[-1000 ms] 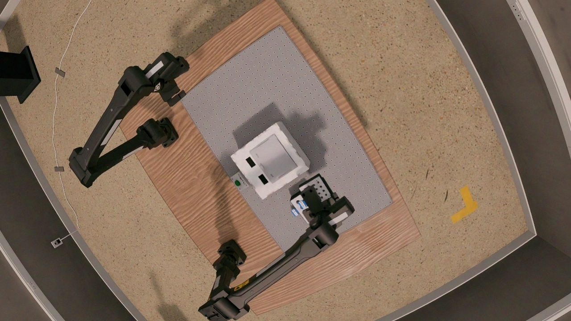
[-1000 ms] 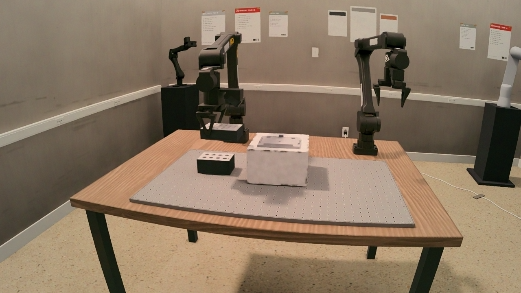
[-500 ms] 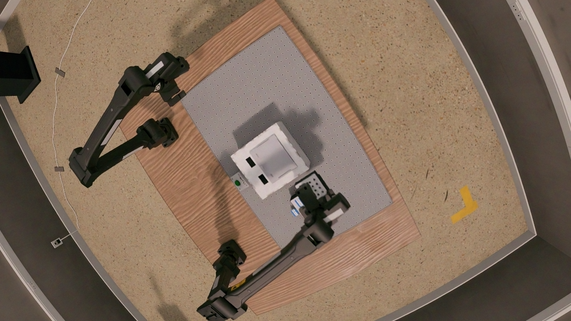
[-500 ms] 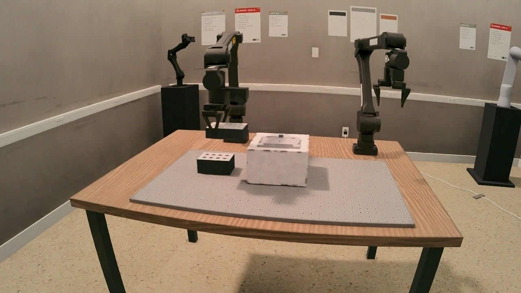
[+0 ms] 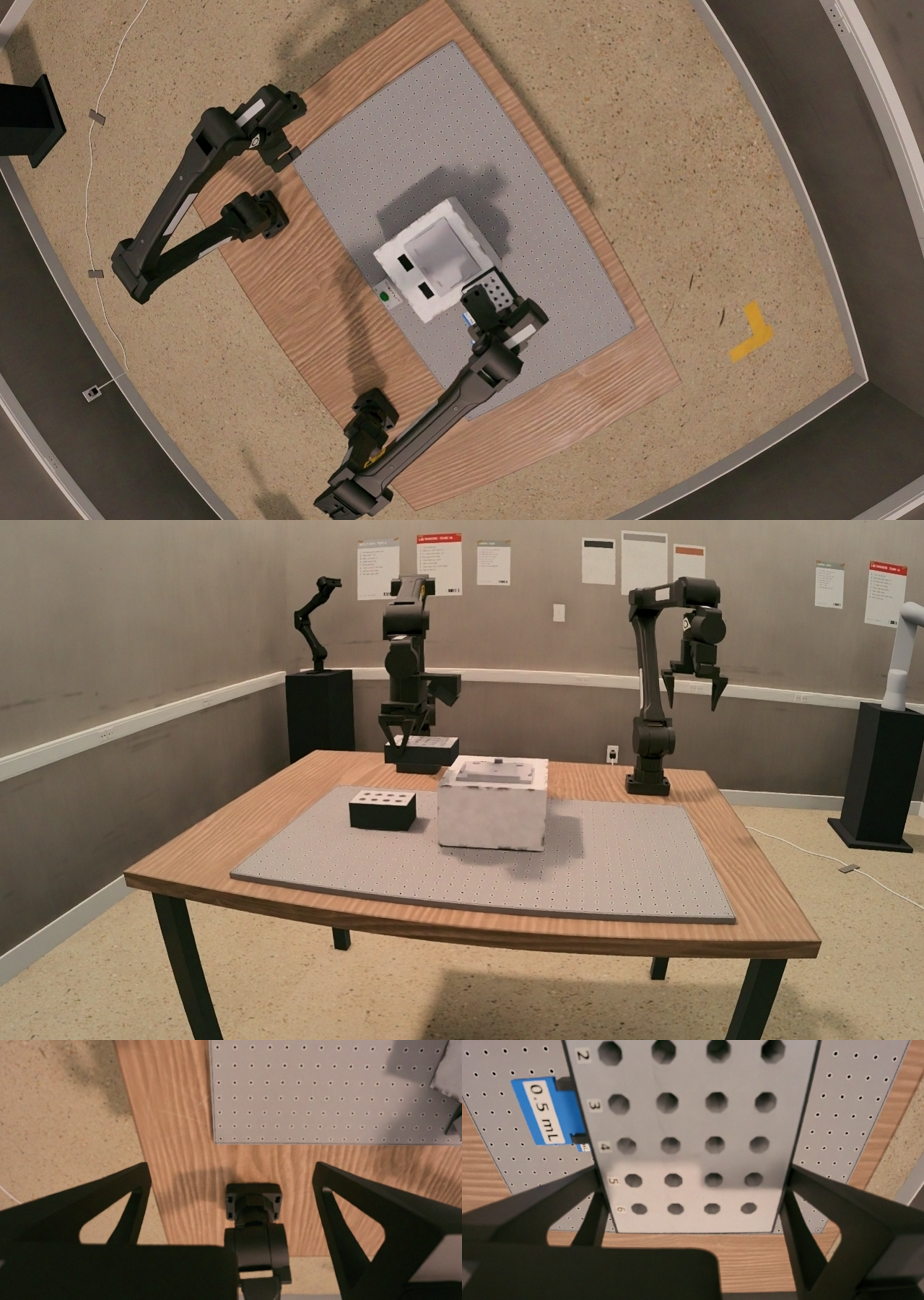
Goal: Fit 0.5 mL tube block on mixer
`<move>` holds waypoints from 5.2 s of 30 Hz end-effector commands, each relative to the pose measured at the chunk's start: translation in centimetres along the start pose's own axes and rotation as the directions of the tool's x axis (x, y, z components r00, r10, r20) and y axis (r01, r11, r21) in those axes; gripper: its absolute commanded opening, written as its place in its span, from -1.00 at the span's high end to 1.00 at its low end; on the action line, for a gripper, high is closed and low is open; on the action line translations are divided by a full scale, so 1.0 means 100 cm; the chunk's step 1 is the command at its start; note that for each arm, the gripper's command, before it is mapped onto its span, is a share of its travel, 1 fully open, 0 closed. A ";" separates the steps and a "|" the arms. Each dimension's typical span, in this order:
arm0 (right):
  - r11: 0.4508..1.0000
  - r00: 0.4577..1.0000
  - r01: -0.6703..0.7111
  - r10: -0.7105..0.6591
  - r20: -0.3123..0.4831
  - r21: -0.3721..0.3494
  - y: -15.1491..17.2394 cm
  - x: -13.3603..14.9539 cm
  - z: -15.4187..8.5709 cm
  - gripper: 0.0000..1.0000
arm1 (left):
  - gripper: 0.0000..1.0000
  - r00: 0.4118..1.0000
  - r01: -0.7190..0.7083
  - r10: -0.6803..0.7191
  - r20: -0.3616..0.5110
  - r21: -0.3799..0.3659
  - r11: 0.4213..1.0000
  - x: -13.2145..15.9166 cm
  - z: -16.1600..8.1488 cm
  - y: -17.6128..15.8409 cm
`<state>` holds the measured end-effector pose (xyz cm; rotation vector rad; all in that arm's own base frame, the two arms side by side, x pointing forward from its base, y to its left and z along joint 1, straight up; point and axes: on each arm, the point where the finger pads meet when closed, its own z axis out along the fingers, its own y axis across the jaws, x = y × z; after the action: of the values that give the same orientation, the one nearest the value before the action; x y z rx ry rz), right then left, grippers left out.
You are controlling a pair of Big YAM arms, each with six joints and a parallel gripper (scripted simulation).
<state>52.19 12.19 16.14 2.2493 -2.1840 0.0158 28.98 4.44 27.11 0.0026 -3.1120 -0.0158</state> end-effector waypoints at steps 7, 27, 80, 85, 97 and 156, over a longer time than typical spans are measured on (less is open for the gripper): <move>0.997 0.999 0.008 -0.011 0.034 0.081 0.004 -0.046 -0.038 1.00 | -1.00 0.996 0.002 -0.001 0.085 -0.011 1.000 -0.013 -0.027 0.002; 0.993 0.999 0.008 -0.014 0.050 0.120 0.021 -0.092 -0.057 1.00 | -1.00 1.000 0.000 0.000 0.030 -0.003 1.000 -0.001 -0.006 -0.001; 0.988 0.995 0.018 -0.032 0.092 0.152 0.029 -0.156 -0.075 1.00 | -1.00 0.999 0.000 0.000 0.049 -0.007 1.000 -0.004 -0.015 0.000; 0.996 0.996 0.019 -0.026 0.081 0.084 0.027 -0.154 -0.066 1.00 | -1.00 0.999 0.000 0.000 0.032 -0.005 1.000 0.000 -0.008 -0.001; 0.996 0.999 0.013 -0.010 0.032 -0.089 0.029 -0.137 -0.029 1.00 | -1.00 1.000 0.000 0.000 0.022 -0.004 1.000 0.002 -0.005 -0.002; 0.995 0.999 0.003 0.000 0.032 -0.099 0.047 -0.138 -0.025 1.00 | -1.00 1.000 0.000 0.001 0.024 -0.006 1.000 0.001 -0.008 -0.002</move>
<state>46.79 25.89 14.39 2.1754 -2.0910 -0.1458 28.97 4.44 27.12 0.0026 -3.1124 -0.0159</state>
